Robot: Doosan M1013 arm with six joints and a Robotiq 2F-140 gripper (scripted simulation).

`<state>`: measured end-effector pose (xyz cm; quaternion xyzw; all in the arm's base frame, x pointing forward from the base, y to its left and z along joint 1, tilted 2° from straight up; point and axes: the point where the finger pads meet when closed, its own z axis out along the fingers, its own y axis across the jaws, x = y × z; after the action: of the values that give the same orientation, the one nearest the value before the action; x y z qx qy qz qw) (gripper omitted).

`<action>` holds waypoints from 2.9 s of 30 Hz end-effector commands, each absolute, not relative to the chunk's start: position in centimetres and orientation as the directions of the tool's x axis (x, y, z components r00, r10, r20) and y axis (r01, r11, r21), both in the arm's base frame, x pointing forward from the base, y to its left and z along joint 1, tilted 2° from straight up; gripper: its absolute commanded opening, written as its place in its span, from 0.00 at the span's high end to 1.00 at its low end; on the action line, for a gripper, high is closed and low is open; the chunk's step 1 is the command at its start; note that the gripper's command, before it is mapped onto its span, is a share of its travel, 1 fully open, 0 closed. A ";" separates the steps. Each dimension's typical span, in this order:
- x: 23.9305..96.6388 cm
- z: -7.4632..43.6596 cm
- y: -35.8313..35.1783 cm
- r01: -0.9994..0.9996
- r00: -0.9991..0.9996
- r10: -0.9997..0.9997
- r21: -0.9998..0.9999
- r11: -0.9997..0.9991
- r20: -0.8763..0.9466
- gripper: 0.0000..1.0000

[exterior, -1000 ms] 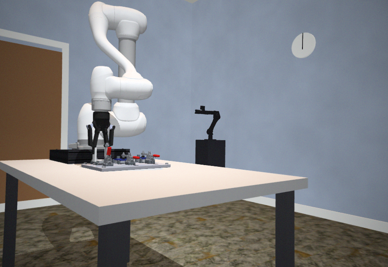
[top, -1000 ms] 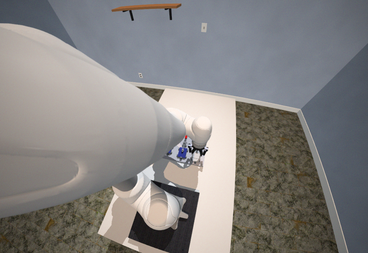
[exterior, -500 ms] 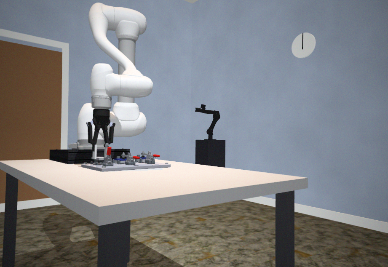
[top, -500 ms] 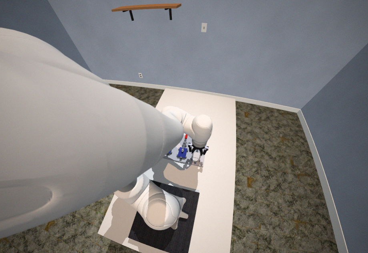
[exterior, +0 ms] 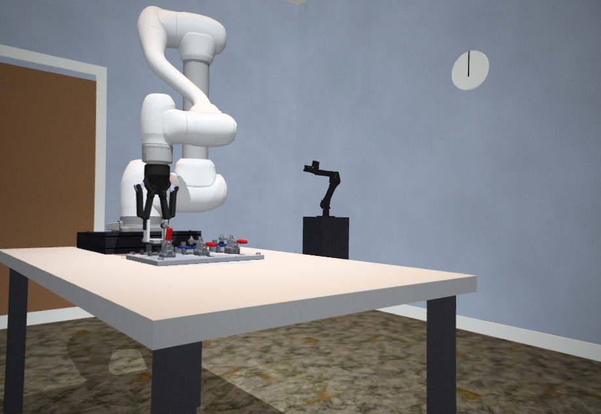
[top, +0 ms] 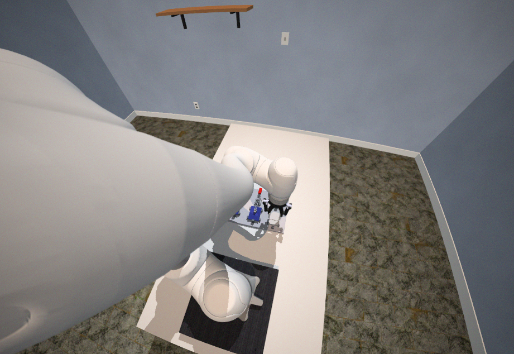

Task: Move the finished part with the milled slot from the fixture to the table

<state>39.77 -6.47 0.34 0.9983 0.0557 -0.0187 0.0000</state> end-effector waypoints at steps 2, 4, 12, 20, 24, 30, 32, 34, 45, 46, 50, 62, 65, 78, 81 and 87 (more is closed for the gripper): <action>39.8 0.4 -6.5 0.111 0.993 0.111 -0.002 -0.994 -0.037 1.00; 39.8 0.5 -6.5 0.111 0.993 0.111 -0.002 -0.994 -0.037 1.00; 39.8 0.8 -6.5 0.111 0.993 0.111 -0.002 -0.994 -0.037 1.00; 39.8 0.8 -6.5 0.111 0.993 0.111 -0.002 -0.994 -0.037 1.00; 39.7 1.0 -6.5 0.111 0.993 0.111 -0.002 -0.994 -0.037 1.00; 39.6 1.8 -6.5 0.111 0.993 0.111 -0.002 -0.994 -0.037 1.00; 39.5 2.2 -6.5 0.111 0.993 0.111 -0.002 -0.994 -0.037 1.00; 39.5 2.5 -6.5 0.111 0.993 0.111 -0.002 -0.994 -0.037 1.00; 39.1 4.1 -6.5 0.111 0.993 0.111 -0.002 -0.994 -0.037 1.00; 39.1 4.1 -6.5 0.111 0.993 0.111 -0.002 -0.994 -0.037 1.00; 39.1 4.2 -6.5 0.111 0.993 0.111 -0.002 -0.994 -0.037 1.00; 39.1 4.2 -6.5 0.111 0.993 0.111 -0.002 -0.994 -0.037 1.00; 39.1 4.2 -6.5 0.111 0.993 0.111 -0.002 -0.994 -0.037 1.00; 39.1 4.2 -6.6 0.111 0.993 0.111 -0.002 -0.994 -0.037 1.00; 39.1 4.2 -6.6 0.111 0.993 0.111 -0.002 -0.994 -0.037 1.00; 39.1 4.2 -6.6 0.111 0.993 0.111 -0.002 -0.994 -0.037 1.00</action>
<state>39.12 -6.55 4.21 0.9983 0.0557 -0.0187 0.0000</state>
